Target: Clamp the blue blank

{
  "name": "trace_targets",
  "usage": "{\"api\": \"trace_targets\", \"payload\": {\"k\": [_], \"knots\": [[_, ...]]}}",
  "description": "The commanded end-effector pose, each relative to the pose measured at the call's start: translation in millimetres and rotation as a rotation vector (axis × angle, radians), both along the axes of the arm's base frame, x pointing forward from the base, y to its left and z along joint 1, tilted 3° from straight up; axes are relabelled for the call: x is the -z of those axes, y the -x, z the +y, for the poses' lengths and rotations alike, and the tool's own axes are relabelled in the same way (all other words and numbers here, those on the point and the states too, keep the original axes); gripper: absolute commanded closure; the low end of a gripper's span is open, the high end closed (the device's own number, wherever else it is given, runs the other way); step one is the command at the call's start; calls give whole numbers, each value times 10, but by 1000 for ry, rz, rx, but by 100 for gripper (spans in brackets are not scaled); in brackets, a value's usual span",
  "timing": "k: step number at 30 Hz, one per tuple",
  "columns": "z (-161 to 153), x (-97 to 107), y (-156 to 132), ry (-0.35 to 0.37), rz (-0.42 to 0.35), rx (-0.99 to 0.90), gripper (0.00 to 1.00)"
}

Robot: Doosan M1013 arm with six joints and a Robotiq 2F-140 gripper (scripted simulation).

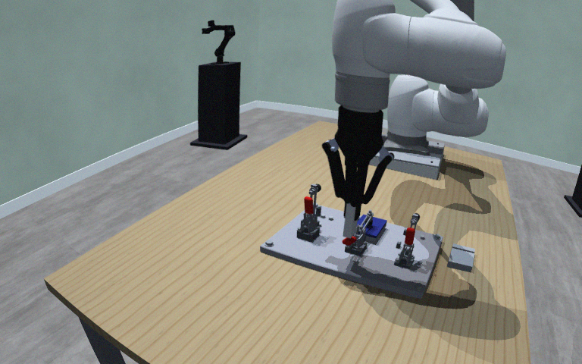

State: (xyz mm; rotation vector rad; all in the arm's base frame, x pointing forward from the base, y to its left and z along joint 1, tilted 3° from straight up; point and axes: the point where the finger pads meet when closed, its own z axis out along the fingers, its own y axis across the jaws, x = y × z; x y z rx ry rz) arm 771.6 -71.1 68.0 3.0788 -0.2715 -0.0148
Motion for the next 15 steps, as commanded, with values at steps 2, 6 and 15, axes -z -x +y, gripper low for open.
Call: {"api": "trace_targets", "payload": {"k": [2, 6, 15], "knots": [[0, -2, 0, 0, 0, 0, 100], [0, 1, 0, 0, 0, 0, 100], [-1, 18, 0, 0, 0, 0, 100]]}}
